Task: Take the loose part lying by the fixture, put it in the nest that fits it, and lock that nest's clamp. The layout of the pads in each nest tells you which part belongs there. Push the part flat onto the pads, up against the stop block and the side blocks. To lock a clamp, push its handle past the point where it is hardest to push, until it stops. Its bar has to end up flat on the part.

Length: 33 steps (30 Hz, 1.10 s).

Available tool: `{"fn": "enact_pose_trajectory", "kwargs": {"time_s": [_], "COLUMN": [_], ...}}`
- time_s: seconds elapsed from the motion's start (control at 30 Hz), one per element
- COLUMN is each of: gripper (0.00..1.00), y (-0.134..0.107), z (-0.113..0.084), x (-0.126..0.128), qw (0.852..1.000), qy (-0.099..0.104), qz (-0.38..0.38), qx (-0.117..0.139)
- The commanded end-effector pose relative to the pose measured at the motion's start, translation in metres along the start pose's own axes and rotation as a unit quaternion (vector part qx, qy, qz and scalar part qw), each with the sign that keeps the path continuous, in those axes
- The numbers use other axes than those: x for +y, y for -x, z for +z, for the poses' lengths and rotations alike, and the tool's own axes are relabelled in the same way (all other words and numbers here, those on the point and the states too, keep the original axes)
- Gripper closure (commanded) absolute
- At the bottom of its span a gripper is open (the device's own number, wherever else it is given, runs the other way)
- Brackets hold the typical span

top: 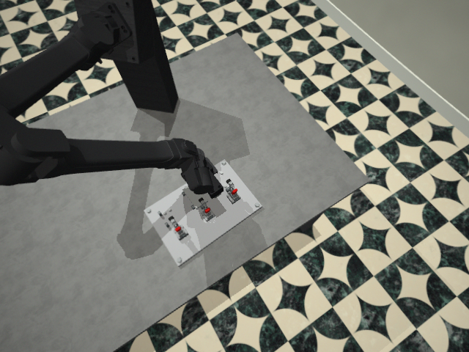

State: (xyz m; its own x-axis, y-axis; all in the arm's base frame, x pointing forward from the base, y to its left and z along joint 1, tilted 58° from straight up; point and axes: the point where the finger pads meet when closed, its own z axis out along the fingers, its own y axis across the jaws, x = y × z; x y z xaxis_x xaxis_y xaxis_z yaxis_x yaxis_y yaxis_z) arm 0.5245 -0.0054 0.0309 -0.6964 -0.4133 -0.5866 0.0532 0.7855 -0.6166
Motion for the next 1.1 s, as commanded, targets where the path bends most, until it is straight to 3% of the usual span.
{"fn": "enact_pose_trajectory", "kwargs": {"time_s": [0.0, 0.3, 0.93, 1.07], "gripper": [1.00, 1.00, 1.00, 1.00], "y": [-0.002, 0.001, 0.000, 0.009], "z": [0.004, 0.002, 0.041, 0.033], "x": [0.001, 0.006, -0.003, 0.002], "qw": [1.000, 1.000, 1.000, 1.000], "qy": [-0.001, 0.002, -0.004, 0.000], "qz": [0.007, 0.003, 0.005, 0.003], "qx": [0.013, 0.009, 0.008, -0.003]}}
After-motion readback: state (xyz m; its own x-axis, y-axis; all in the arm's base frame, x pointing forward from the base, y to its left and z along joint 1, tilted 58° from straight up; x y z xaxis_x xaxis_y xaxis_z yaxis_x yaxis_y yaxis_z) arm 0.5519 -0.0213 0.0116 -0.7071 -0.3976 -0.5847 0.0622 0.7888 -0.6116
